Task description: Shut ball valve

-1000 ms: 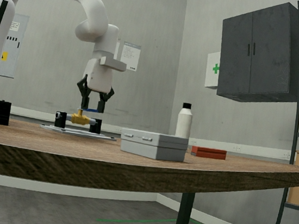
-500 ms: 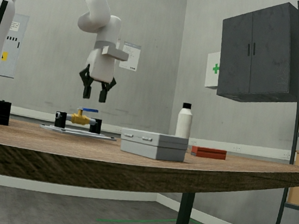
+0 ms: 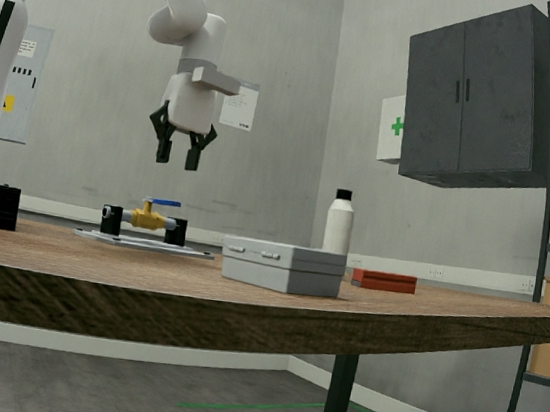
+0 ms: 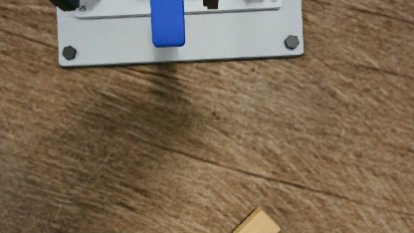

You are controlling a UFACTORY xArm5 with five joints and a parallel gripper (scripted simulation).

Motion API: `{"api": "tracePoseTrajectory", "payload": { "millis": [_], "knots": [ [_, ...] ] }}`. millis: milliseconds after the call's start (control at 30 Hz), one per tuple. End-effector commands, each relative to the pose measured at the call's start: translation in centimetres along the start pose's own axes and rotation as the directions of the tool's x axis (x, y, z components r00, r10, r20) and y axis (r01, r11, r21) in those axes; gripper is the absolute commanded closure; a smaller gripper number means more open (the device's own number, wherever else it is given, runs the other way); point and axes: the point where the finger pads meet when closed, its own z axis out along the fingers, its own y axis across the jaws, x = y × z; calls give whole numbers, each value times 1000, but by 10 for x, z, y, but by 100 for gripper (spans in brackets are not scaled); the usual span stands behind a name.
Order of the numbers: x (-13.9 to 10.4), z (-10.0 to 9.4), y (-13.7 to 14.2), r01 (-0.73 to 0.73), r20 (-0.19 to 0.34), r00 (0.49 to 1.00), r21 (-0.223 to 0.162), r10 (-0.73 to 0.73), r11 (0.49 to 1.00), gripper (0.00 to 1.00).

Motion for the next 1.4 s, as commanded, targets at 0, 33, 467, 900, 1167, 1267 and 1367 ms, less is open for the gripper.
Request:
{"api": "tracePoseTrajectory", "payload": {
  "millis": [0, 33, 467, 900, 1167, 1267, 1367],
  "knots": [
    [0, -6, -1, 0, -1, 1000, 4, 0, 1000, 31],
    [0, -6, -1, 0, -1, 1000, 4, 0, 1000, 31],
    [0, -6, -1, 0, -1, 1000, 4, 0, 1000, 100],
    [0, -6, -1, 0, -1, 1000, 4, 0, 1000, 100],
    [0, -6, -1, 0, -1, 1000, 4, 0, 1000, 100],
    [0, -6, -1, 0, -1, 1000, 4, 0, 1000, 100],
    [0, -6, -1, 0, -1, 1000, 4, 0, 1000, 100]
  ]
}}
